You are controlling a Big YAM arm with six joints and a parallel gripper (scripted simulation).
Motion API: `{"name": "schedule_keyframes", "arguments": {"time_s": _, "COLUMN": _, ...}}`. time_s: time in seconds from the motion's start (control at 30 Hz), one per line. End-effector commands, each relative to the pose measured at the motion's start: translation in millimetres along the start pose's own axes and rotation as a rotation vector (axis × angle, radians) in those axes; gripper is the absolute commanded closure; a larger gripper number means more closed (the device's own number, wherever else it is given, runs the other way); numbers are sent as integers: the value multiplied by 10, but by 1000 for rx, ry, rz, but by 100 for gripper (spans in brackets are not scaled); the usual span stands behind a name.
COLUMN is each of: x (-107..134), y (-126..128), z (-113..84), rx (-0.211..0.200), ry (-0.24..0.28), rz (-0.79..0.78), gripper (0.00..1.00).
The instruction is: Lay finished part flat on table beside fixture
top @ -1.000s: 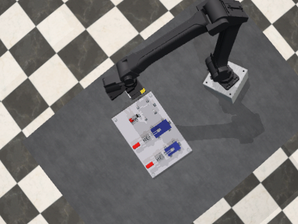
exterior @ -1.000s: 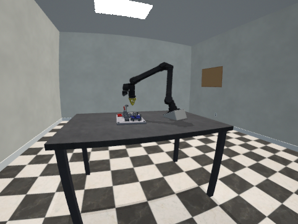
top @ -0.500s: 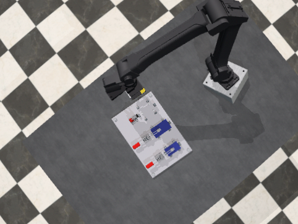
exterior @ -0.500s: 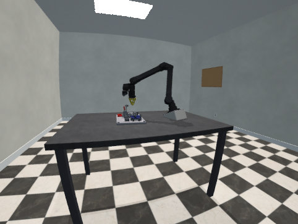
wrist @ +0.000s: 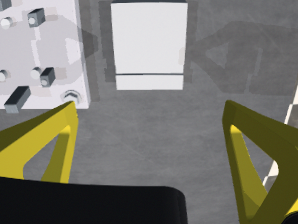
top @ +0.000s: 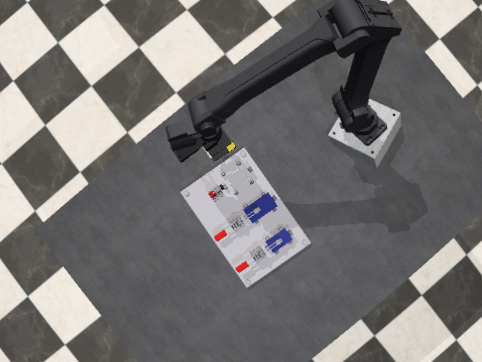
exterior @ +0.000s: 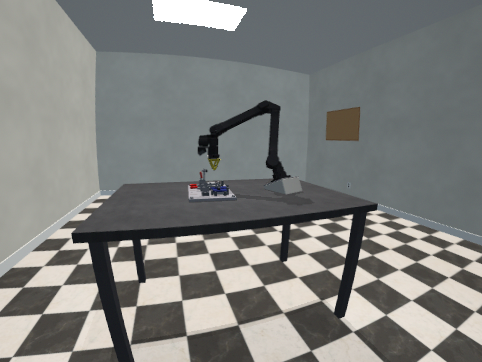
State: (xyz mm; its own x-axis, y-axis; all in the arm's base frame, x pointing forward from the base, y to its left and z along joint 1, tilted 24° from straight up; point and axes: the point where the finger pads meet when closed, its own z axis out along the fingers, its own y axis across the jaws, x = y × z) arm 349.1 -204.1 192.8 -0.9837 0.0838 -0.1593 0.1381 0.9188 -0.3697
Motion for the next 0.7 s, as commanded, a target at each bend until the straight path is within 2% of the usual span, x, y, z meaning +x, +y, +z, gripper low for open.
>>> {"name": "schedule_keyframes", "arguments": {"time_s": 0.0, "x": -214, "y": -108, "z": -309, "rx": 22, "ry": -73, "rz": 19, "gripper": 15}}
{"name": "schedule_keyframes", "arguments": {"time_s": 0.3, "x": -205, "y": -102, "z": -356, "rx": 21, "ry": -70, "rz": 20, "gripper": 15}}
{"name": "schedule_keyframes", "arguments": {"time_s": 0.67, "x": -189, "y": -101, "z": -609, "rx": 21, "ry": -71, "rz": 21, "gripper": 15}}
